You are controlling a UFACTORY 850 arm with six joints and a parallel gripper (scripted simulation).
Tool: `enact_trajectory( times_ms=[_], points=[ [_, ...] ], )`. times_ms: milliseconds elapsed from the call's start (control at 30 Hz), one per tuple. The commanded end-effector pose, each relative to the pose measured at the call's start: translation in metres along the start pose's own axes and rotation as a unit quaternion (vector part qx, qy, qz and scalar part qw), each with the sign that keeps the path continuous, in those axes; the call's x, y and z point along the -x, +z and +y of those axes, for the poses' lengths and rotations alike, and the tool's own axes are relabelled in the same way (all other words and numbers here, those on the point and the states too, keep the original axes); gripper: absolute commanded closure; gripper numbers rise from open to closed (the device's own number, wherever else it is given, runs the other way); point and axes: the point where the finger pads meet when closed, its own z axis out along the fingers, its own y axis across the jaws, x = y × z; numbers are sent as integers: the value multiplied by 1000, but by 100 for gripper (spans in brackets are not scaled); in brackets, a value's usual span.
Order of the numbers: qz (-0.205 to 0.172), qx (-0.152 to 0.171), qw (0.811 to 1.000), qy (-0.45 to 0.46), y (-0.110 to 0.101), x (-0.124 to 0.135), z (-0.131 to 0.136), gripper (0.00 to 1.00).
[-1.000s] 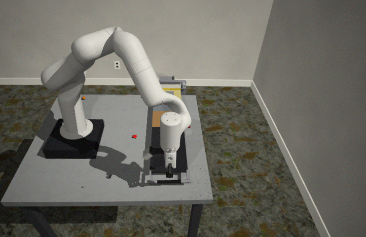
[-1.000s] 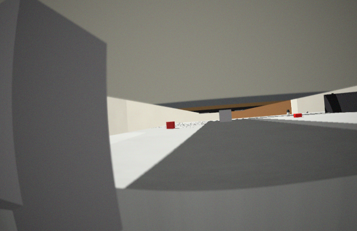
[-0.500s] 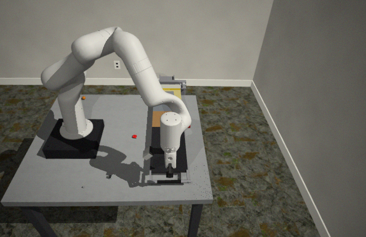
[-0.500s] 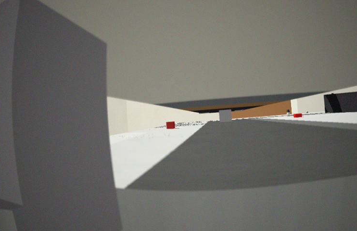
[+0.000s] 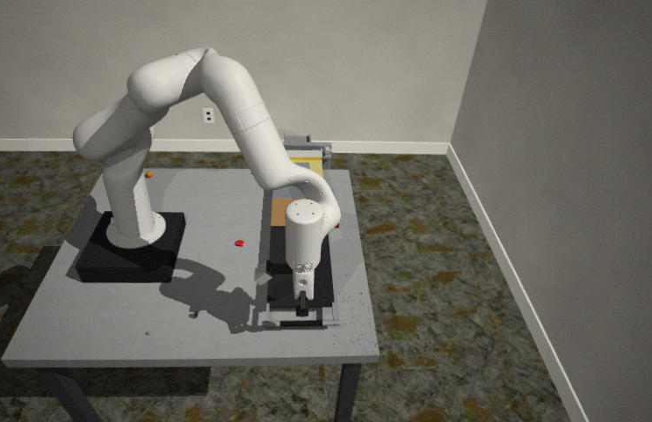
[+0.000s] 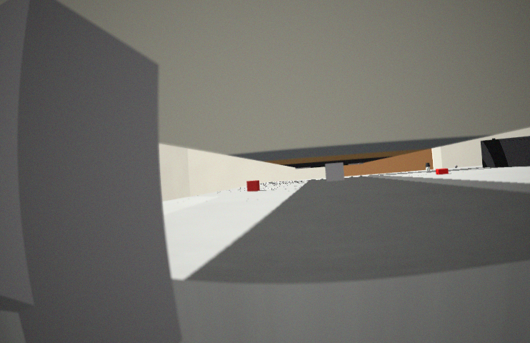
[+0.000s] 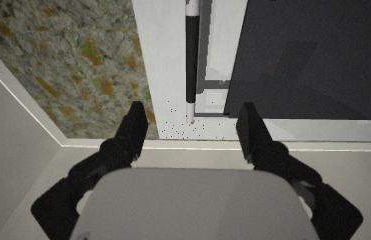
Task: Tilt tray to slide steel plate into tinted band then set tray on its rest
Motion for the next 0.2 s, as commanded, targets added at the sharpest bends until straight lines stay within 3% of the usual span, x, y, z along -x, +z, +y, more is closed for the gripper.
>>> enact_trajectory(
  times_ms=[0, 167],
  points=[
    [-1, -1, 1000, 0, -1, 1, -1, 0],
    [-1, -1, 1000, 0, -1, 1, -1, 0]
  ],
)
